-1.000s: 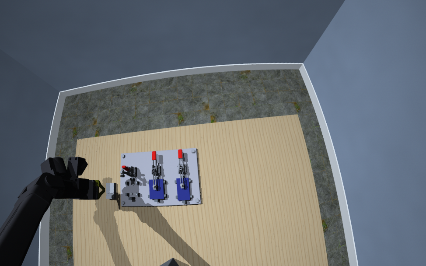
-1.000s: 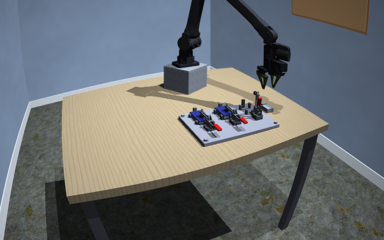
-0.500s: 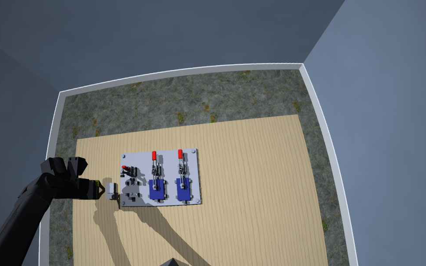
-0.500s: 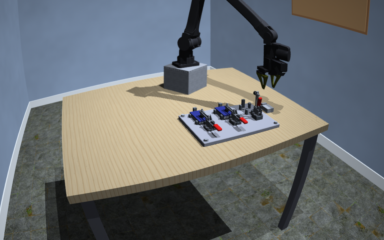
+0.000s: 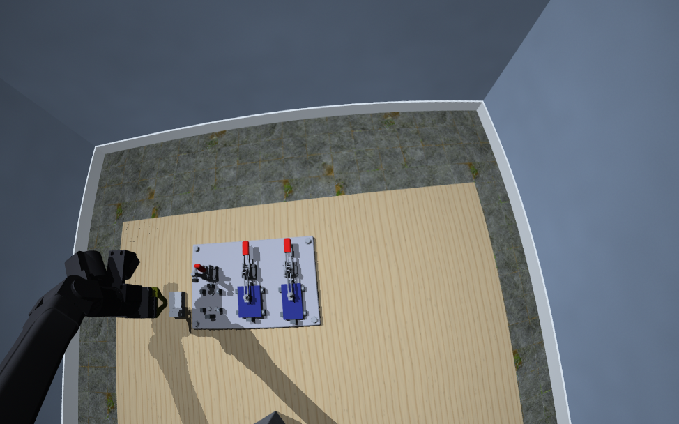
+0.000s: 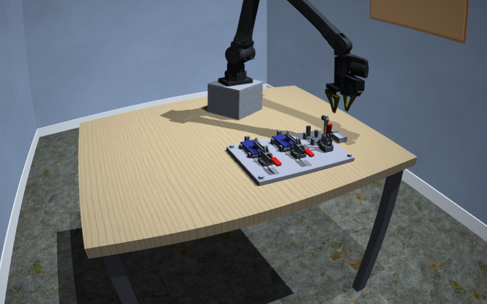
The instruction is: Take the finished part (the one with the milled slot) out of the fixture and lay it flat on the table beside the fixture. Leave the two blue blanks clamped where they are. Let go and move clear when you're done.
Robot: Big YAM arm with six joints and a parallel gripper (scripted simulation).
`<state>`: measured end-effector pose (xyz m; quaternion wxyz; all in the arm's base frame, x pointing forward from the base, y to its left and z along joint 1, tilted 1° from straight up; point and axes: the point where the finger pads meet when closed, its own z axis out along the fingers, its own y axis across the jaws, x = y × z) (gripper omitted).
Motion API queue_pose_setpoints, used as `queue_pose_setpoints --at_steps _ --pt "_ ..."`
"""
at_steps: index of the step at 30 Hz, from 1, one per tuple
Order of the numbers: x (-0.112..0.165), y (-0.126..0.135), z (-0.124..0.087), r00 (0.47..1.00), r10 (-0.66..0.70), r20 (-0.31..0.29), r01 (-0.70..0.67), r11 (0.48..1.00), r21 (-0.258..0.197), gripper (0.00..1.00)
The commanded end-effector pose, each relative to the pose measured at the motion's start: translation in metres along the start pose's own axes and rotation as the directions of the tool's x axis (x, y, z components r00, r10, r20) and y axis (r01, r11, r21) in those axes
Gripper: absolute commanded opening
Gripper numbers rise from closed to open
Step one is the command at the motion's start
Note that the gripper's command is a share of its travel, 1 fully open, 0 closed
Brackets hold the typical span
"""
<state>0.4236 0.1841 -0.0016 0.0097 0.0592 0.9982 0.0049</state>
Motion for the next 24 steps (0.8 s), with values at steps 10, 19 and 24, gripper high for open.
queue_pose_setpoints --at_steps 10,19,24 --pt "0.001 0.003 -0.018 1.0 -0.005 0.012 0.005 1.0 -0.012 0.64" --pt "-0.014 0.012 -0.05 0.999 -0.005 0.046 0.006 0.999 -0.032 0.64" --pt "-0.014 0.012 -0.07 0.999 -0.004 0.047 0.006 0.999 -0.033 0.64"
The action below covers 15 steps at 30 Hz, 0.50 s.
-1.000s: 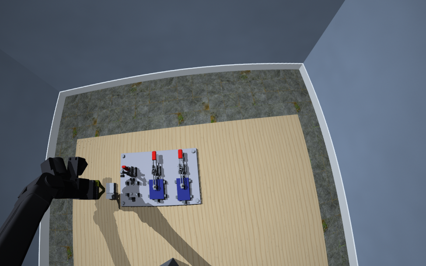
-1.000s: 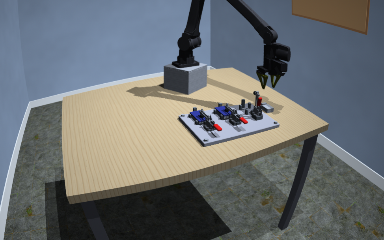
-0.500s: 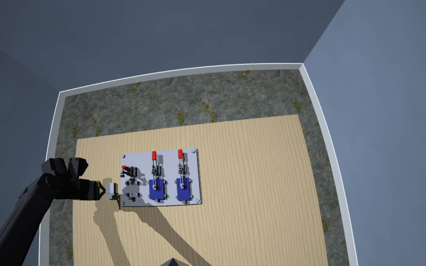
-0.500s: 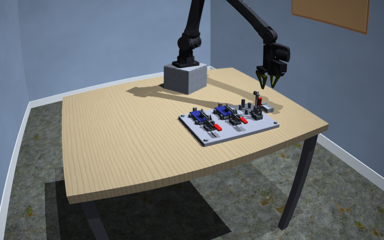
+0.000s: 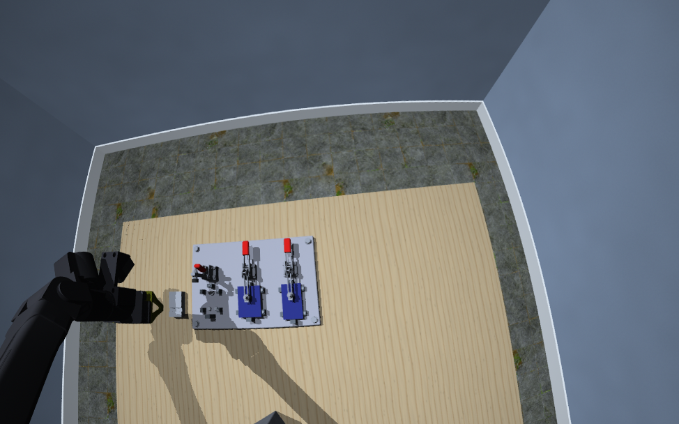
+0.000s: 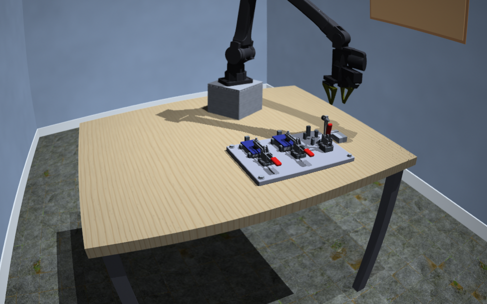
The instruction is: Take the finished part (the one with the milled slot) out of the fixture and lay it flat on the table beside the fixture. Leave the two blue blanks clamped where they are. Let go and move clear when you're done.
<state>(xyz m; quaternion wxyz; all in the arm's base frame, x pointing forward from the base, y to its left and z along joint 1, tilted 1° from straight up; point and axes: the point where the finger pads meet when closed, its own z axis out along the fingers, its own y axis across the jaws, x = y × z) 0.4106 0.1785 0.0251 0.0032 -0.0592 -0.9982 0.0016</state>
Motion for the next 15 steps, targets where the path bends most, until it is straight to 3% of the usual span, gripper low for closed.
queue_pose_setpoints --at_steps 1,15 --pt "-0.024 0.018 -0.049 0.997 -0.004 0.073 0.007 0.999 -0.047 0.64" --pt "-0.022 0.017 -0.094 0.997 -0.003 0.075 0.007 0.999 -0.049 0.64"
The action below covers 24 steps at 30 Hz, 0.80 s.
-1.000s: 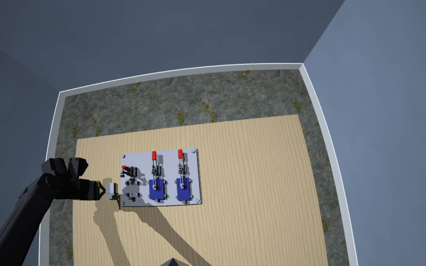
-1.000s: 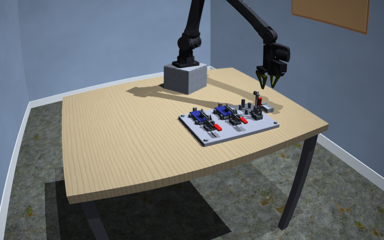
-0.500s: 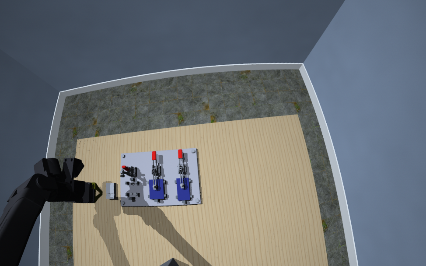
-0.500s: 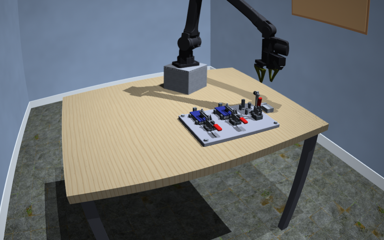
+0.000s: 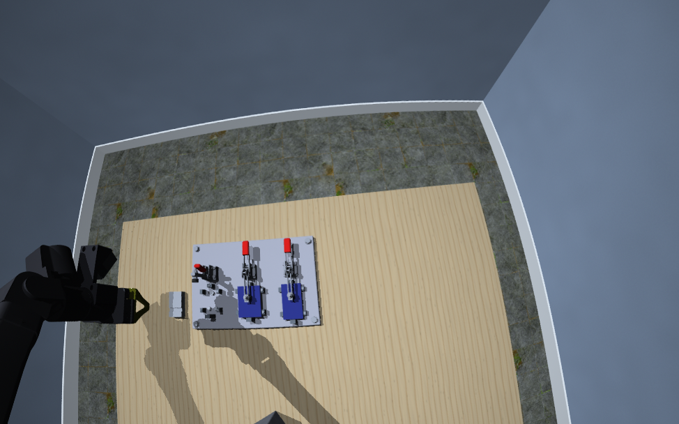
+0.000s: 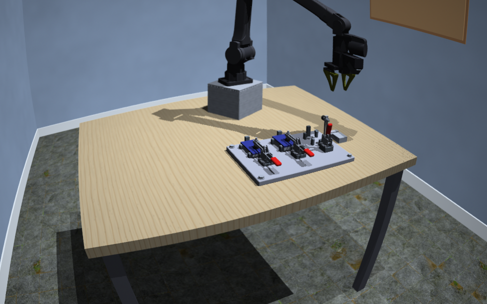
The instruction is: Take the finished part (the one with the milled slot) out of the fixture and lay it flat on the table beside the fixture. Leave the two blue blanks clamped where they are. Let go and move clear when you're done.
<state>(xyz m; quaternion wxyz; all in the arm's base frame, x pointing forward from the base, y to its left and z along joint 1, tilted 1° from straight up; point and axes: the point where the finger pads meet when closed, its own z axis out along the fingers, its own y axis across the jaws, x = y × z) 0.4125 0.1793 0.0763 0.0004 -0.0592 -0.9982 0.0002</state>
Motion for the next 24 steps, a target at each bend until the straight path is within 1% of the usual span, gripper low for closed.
queue_pose_setpoints --at_steps 1,7,8,12,24 --pt "-0.021 0.016 -0.044 0.998 -0.004 0.07 0.007 0.999 -0.046 0.64" --pt "-0.02 0.016 -0.051 0.998 -0.004 0.07 0.007 0.999 -0.046 0.64" --pt "-0.02 0.016 -0.039 0.999 -0.005 0.046 0.006 0.999 -0.032 0.64" --pt "-0.02 0.016 -0.043 0.999 -0.004 0.053 0.006 0.999 -0.036 0.64" --pt "-0.024 0.018 -0.043 0.999 -0.004 0.054 0.006 0.999 -0.036 0.64"
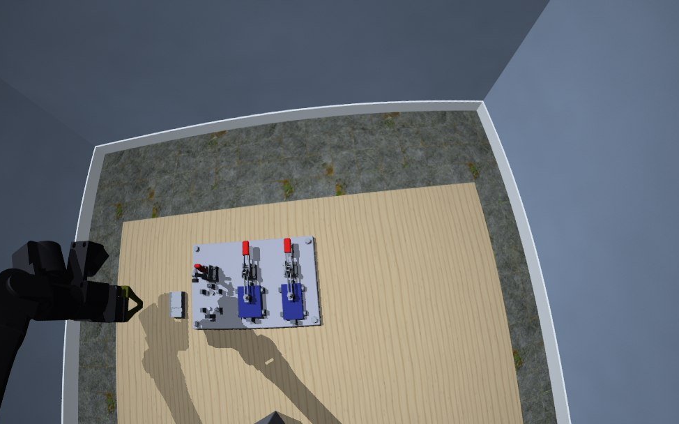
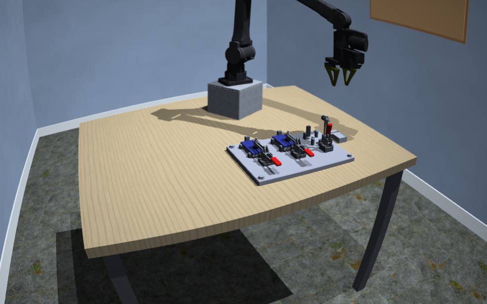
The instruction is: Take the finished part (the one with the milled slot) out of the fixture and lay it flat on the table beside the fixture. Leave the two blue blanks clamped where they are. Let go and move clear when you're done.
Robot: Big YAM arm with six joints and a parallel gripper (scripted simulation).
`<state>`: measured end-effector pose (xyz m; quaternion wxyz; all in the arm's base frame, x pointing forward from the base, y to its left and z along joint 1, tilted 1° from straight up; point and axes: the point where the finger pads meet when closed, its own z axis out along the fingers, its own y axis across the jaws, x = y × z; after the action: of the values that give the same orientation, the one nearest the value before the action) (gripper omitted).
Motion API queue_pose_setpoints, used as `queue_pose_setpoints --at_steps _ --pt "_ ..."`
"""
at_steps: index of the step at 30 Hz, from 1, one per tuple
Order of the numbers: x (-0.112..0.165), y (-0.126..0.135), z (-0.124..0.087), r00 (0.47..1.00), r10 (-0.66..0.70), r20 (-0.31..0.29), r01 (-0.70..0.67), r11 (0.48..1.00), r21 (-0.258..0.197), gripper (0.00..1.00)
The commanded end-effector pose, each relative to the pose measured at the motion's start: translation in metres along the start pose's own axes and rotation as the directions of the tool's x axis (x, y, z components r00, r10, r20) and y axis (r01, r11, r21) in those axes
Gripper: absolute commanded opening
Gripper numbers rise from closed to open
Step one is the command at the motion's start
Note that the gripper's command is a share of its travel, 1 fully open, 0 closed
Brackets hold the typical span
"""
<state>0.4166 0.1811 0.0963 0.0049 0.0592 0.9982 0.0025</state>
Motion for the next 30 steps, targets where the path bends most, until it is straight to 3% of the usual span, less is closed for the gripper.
queue_pose_setpoints --at_steps 1,30 --pt "-0.0202 0.0154 -0.0227 0.999 -0.005 0.044 0.006 1.0 -0.03 0.64" --pt "-0.0235 0.0166 -0.0196 0.999 -0.005 0.039 0.006 1.0 -0.027 0.64"
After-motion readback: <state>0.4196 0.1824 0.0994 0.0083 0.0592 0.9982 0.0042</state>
